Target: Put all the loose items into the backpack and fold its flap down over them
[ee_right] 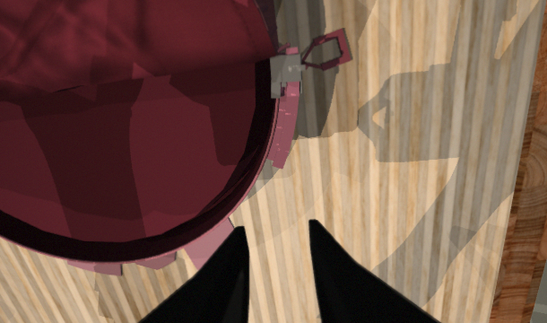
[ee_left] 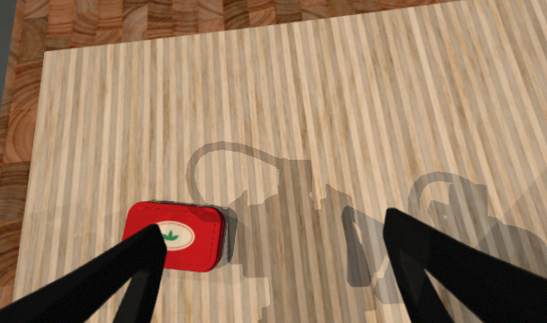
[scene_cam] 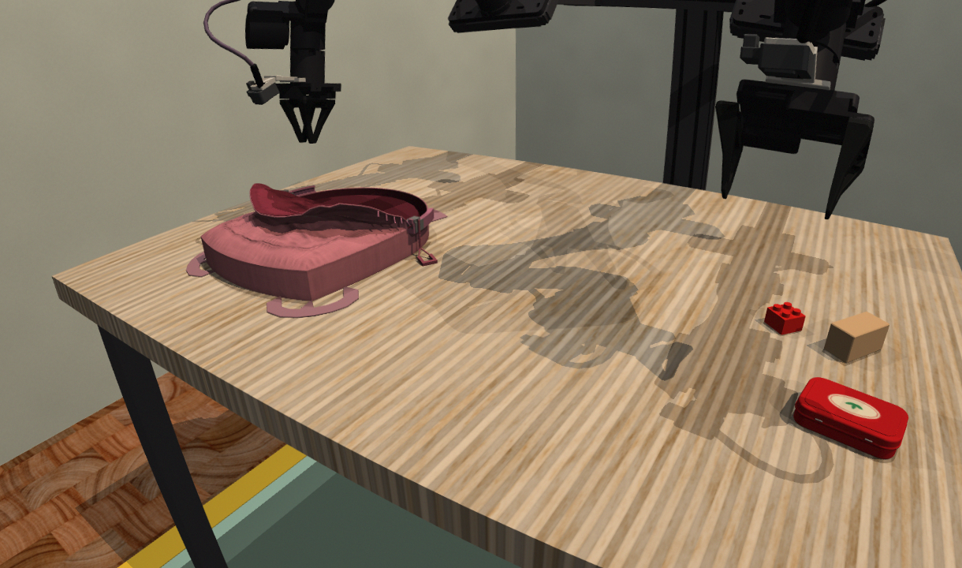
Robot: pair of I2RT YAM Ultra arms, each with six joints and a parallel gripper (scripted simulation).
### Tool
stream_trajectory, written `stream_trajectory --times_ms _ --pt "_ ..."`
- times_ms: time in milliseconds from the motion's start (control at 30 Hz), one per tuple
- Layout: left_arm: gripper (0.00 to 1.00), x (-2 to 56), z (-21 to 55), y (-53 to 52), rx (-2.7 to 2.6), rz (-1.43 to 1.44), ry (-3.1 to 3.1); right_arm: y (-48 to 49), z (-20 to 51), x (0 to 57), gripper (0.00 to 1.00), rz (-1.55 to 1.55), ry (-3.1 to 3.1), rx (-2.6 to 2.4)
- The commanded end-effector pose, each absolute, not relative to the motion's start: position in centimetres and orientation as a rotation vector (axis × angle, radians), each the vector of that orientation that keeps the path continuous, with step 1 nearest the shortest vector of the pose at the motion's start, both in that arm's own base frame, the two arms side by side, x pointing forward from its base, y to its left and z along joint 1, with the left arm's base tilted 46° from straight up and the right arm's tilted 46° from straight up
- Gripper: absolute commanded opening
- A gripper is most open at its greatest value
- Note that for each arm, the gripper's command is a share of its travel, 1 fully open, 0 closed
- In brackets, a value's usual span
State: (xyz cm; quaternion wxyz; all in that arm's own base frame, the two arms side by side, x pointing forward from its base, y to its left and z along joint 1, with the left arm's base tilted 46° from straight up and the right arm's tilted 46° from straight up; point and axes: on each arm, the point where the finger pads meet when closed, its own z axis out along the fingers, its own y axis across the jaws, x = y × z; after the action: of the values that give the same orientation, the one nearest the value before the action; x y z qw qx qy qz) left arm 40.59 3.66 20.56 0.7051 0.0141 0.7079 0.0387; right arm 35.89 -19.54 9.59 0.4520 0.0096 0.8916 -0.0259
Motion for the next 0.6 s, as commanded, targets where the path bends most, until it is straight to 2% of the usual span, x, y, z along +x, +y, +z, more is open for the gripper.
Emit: stream_trajectory --times_ms 0,567 --pt "0.9 40.6 20.9 3.7 0.032 0.087 1.566 -20.6 10.6 37.9 0.26 -0.119 2.156 -0.017" --pt "0.9 40.6 20.9 3.7 0.032 0.087 1.566 -22.0 6.5 41.9 0.26 -0.122 2.155 0.018"
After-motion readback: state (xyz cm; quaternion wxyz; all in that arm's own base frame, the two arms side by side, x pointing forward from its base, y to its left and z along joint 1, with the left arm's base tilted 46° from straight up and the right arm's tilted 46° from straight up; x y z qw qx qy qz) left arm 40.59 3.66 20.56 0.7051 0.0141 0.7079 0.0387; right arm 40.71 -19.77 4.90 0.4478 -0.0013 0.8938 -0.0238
